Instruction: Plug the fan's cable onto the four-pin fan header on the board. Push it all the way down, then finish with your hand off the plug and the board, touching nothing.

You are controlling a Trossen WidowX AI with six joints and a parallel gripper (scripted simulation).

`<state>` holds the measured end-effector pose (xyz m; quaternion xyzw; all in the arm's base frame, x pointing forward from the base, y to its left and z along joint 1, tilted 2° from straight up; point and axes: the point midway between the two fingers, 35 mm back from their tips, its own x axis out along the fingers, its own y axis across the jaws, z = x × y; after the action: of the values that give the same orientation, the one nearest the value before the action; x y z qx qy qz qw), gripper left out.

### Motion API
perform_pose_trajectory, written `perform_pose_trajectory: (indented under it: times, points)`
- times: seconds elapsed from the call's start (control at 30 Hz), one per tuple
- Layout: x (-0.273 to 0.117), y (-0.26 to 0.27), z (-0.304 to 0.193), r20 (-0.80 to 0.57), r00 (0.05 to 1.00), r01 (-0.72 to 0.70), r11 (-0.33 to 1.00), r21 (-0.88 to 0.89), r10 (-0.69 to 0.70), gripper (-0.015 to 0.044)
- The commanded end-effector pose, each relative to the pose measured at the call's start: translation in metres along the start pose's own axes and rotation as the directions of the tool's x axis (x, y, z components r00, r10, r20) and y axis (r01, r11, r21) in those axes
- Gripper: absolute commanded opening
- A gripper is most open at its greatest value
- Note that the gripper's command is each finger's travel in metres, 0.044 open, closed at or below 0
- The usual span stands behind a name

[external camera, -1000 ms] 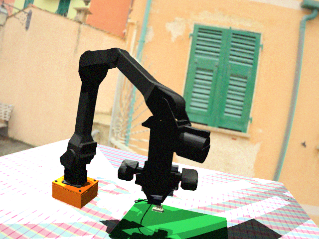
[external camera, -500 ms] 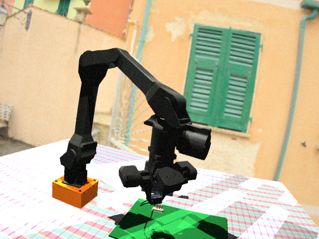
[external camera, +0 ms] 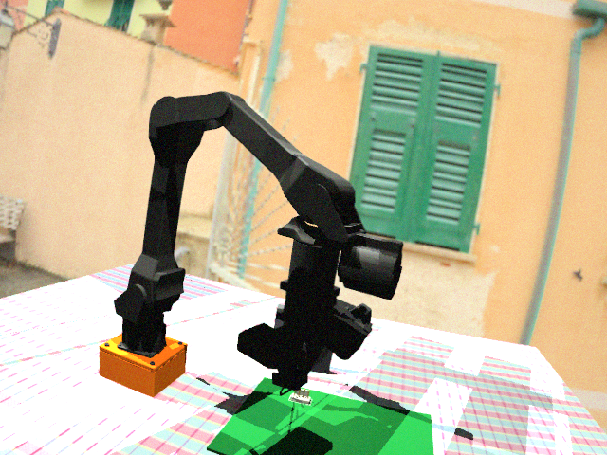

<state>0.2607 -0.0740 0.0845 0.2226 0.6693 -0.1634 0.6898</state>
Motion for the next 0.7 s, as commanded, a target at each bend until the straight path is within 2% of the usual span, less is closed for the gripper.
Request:
perform_pose_trajectory:
  times: [0.0,0.33,0.67]
  points:
    - [-0.0003,-0.0001,0.0003,0.010,1.000,0.018,0.991,-0.130,-0.017,0.0000]
    - [-0.0004,0.0021,-0.0007,0.024,0.998,0.055,0.887,-0.458,-0.050,0.0000]
    - [-0.0006,0.0044,-0.0016,0.039,0.996,0.084,0.677,-0.731,-0.082,0.0000]
